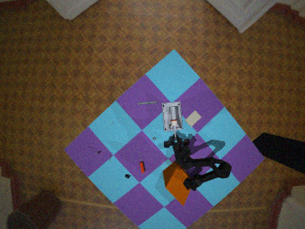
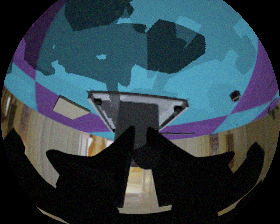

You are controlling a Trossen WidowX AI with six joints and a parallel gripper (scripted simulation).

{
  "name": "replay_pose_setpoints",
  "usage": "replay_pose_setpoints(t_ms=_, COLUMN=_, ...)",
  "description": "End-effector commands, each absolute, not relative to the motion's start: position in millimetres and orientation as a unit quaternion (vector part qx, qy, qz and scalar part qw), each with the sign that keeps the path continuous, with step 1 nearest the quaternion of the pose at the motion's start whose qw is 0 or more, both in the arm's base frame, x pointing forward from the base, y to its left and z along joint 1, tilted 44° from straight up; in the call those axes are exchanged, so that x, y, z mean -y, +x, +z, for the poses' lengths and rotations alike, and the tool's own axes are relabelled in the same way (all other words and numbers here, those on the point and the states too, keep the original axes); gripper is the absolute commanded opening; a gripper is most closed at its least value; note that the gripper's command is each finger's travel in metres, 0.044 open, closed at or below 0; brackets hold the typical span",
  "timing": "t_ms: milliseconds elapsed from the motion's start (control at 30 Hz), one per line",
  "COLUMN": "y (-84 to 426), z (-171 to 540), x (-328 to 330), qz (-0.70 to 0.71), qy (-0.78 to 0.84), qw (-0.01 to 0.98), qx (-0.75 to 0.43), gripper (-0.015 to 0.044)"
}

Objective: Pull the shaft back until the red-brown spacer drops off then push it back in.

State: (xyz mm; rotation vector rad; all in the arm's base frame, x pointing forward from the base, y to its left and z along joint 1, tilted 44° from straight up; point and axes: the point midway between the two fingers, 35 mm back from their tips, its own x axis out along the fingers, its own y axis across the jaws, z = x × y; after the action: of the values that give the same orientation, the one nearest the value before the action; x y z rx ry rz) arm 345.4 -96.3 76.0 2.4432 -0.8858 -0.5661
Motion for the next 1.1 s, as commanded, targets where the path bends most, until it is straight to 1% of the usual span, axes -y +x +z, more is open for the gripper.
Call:
replay_pose_setpoints(t_ms=0, y=343.7, z=75.0, x=96.2, qz=-0.207, qy=0.892, qw=0.238, qx=0.324, gripper=0.0000)
replay_pose_setpoints(t_ms=1067, y=341.1, z=73.8, x=95.4, qz=-0.207, qy=0.892, qw=0.238, qx=0.324, gripper=0.0000)
